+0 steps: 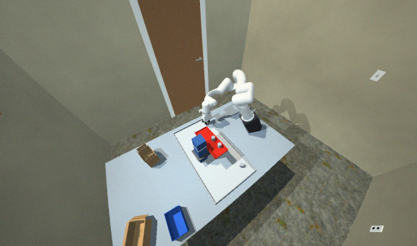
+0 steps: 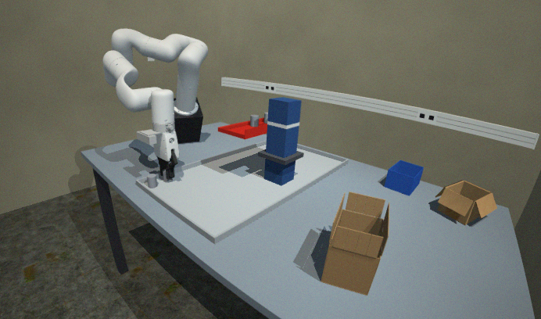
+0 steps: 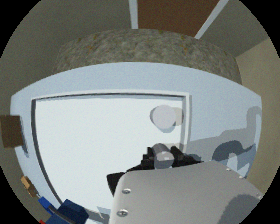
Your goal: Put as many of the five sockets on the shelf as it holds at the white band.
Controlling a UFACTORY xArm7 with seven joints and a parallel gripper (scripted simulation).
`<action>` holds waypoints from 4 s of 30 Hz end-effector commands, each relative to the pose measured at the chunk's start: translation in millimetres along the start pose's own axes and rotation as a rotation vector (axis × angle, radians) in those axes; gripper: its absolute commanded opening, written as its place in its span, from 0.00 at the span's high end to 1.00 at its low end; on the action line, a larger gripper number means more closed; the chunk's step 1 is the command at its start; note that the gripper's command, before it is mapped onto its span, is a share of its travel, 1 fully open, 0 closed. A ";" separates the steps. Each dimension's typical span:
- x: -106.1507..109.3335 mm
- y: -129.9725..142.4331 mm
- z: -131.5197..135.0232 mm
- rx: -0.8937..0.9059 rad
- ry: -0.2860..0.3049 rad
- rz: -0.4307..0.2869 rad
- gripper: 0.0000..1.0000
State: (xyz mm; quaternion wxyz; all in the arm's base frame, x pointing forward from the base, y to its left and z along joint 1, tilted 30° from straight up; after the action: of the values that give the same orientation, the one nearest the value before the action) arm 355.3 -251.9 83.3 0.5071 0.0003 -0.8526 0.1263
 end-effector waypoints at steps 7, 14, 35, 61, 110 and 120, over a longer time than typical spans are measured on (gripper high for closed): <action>0.7 -0.6 -0.5 0.001 -0.001 0.002 1.00; 0.8 -0.6 -0.5 0.001 -0.001 0.002 1.00; 30.7 -0.5 -0.5 0.001 -0.001 0.002 1.00; 60.7 -0.5 -0.5 0.001 -0.001 0.002 1.00; 144.0 0.7 30.3 0.001 -0.001 0.002 1.00; 187.2 1.4 46.2 0.001 -0.001 0.002 1.00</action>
State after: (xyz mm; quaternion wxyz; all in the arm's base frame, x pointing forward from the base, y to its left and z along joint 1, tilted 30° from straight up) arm 240.3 -237.9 209.5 0.5067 0.0000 -0.8527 0.1272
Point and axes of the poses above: the point where the finger pads meet when closed, its own x axis back along the fingers, its own z axis across the jaws, y = z × x, the point moved 2 cm from there along x, back along the fingers, and after that the axes turned 2 degrees about x, right-handed, at the moved point
